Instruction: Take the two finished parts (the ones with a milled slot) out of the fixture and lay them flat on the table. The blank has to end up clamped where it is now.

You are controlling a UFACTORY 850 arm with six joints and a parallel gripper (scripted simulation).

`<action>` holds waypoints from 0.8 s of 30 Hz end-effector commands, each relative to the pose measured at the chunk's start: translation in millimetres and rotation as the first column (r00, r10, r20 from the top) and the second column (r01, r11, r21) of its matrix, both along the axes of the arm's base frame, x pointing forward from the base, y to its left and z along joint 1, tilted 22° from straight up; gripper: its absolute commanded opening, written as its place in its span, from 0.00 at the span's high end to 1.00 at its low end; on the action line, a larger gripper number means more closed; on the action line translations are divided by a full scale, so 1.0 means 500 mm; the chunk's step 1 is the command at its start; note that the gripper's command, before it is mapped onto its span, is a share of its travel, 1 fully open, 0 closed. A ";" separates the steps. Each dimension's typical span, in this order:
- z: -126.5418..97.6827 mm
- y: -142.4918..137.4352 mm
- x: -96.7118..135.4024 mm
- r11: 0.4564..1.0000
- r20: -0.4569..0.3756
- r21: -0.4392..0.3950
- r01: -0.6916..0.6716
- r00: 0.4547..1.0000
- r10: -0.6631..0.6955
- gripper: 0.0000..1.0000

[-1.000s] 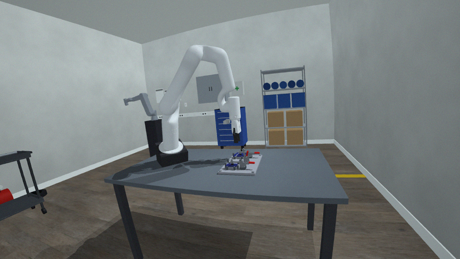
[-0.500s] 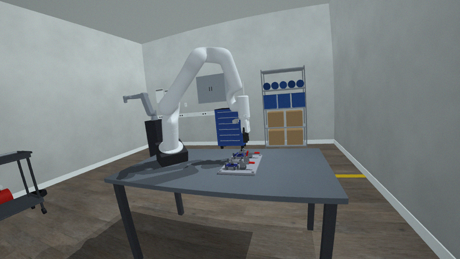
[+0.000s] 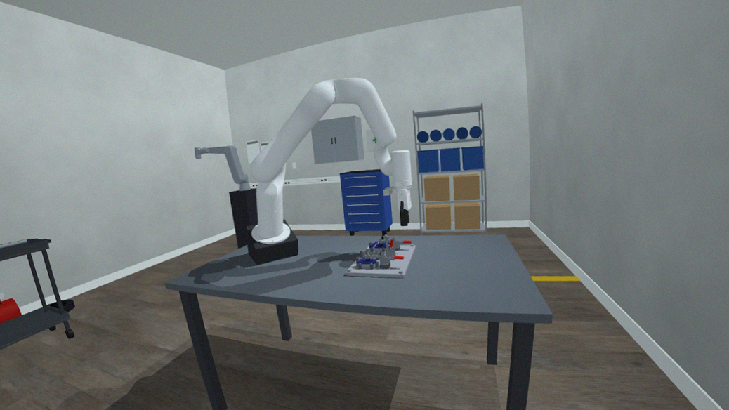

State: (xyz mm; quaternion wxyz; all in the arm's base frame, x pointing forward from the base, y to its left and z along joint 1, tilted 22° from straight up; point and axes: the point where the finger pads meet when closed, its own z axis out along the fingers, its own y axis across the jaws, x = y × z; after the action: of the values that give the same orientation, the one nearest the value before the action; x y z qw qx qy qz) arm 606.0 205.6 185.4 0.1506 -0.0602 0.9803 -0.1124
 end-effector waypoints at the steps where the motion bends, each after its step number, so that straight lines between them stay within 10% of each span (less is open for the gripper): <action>1: 0.003 0.002 0.006 1.000 -0.002 0.001 0.000 1.000 0.000 0.52; 24: -0.081 -0.017 0.034 1.000 -0.002 0.000 0.000 1.000 0.000 0.52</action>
State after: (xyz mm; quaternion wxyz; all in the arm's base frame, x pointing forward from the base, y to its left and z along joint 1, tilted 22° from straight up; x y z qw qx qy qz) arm 618.8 199.3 154.9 0.1488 -0.0605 0.9806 -0.1122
